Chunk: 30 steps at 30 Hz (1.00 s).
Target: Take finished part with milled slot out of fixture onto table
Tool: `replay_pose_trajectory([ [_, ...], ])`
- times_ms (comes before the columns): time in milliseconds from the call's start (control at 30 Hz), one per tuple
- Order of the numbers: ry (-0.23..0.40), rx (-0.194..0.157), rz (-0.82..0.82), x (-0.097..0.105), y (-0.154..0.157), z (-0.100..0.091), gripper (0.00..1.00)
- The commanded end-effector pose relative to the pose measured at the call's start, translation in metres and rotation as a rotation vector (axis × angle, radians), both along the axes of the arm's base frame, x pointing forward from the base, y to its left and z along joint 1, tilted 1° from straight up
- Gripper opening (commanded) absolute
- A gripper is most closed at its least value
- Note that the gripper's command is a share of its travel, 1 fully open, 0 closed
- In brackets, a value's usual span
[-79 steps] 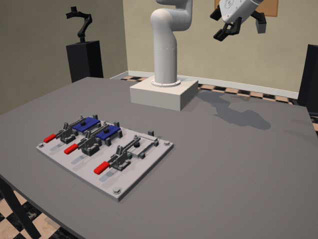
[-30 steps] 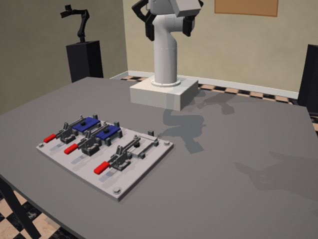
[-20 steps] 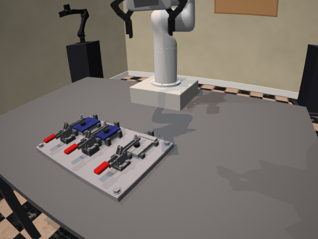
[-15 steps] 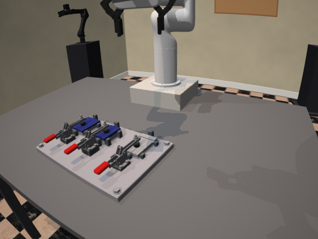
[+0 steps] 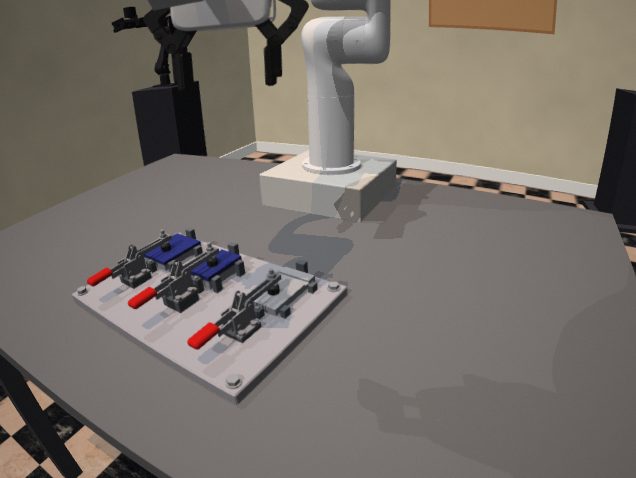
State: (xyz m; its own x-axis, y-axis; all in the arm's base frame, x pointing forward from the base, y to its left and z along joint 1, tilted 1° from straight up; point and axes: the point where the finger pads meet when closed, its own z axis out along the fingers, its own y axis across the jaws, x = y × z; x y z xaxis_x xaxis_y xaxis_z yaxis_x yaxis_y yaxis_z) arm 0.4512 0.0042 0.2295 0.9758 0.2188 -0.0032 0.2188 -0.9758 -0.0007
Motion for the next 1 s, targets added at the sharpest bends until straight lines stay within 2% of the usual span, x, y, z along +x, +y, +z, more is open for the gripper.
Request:
replay_pose_trajectory([
  [0,0.006,0.001,0.137,0.039,0.002,-0.015,1.0],
  [67,0.008,0.001,0.183,0.05,0.003,-0.022,1.0],
  [133,0.008,0.001,0.183,0.05,0.003,-0.022,1.0],
  [200,0.01,0.002,0.263,0.069,0.004,-0.036,1.0],
  [367,0.012,0.003,0.352,0.089,0.006,-0.052,1.0],
  [967,0.013,0.003,0.361,0.091,0.007,-0.054,1.0],
])
